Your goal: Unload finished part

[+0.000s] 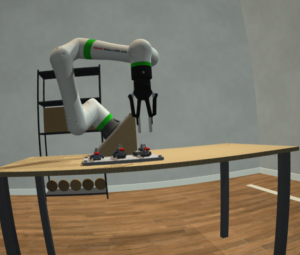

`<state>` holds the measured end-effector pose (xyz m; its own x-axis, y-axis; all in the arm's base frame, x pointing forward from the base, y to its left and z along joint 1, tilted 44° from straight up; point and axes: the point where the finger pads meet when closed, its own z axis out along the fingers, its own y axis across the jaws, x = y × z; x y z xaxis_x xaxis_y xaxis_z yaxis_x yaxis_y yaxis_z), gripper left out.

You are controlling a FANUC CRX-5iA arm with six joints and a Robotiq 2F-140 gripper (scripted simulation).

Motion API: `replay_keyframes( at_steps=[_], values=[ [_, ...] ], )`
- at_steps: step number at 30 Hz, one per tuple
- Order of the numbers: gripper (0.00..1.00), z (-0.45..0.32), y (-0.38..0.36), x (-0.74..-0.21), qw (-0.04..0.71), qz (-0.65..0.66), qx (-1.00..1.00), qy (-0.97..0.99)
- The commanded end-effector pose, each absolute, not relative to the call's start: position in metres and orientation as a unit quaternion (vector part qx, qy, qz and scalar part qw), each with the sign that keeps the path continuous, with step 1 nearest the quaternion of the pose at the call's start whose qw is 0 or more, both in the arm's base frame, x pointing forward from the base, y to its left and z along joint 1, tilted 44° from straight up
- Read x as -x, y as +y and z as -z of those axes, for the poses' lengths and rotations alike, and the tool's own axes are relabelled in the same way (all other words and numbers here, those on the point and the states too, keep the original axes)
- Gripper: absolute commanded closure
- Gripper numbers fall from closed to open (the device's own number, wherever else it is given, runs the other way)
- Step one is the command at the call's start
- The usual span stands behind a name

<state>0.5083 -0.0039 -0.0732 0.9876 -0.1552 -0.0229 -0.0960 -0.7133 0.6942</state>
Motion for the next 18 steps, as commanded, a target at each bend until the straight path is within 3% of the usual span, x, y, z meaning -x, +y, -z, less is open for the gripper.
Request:
replay_keyframes(
  at_steps=[1, 18],
  values=[
    [0.72, 0.0739, -0.005, -0.5187, 0.372, 0.041, -0.925, -0.068],
    [0.72, 0.0796, -0.0107, -0.5202, 0.372, 0.041, -0.925, -0.068]
  ],
)
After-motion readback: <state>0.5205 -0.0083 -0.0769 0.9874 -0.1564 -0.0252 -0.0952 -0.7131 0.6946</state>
